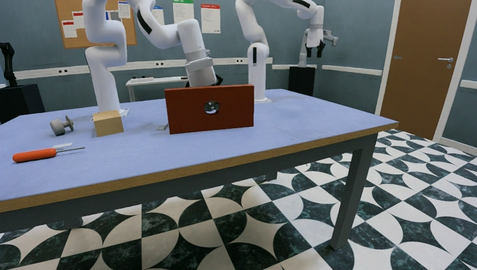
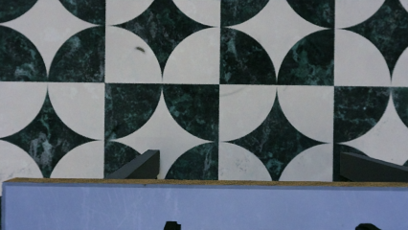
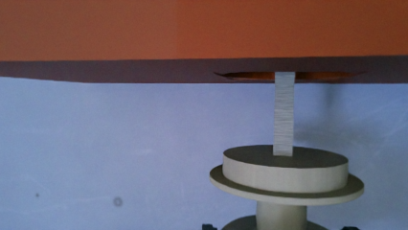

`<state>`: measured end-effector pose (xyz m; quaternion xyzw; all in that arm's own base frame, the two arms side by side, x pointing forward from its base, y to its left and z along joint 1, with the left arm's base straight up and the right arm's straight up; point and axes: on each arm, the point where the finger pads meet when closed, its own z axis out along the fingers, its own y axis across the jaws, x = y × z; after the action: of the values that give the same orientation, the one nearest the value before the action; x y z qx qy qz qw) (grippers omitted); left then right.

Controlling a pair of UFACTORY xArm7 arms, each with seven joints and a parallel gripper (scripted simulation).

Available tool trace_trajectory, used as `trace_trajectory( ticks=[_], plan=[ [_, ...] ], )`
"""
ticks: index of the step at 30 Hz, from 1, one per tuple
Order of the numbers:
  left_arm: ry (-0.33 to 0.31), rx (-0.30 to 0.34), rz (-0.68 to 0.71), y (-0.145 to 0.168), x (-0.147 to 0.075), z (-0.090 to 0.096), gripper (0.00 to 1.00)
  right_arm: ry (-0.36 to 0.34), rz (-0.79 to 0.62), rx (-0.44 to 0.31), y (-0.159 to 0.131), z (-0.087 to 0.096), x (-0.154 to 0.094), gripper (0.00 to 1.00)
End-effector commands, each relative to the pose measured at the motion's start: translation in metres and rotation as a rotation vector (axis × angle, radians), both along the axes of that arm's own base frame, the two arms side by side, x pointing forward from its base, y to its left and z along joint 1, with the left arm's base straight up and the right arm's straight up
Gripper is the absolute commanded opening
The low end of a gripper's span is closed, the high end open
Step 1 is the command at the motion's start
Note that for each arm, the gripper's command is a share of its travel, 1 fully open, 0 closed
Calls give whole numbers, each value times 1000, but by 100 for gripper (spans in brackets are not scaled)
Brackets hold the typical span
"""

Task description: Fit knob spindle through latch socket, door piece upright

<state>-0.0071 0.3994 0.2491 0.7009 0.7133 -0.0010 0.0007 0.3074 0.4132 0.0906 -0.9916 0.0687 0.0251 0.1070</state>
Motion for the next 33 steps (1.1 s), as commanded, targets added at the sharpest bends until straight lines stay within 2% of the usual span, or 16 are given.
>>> trace_trajectory(
  ticks=[1,33],
  plan=[
    [0,2,0,1,0,1,100,-2,0,2,1,1,1,61],
    [0,2,0,1,0,1,100,-2,0,2,0,1,6,61]
  ],
)
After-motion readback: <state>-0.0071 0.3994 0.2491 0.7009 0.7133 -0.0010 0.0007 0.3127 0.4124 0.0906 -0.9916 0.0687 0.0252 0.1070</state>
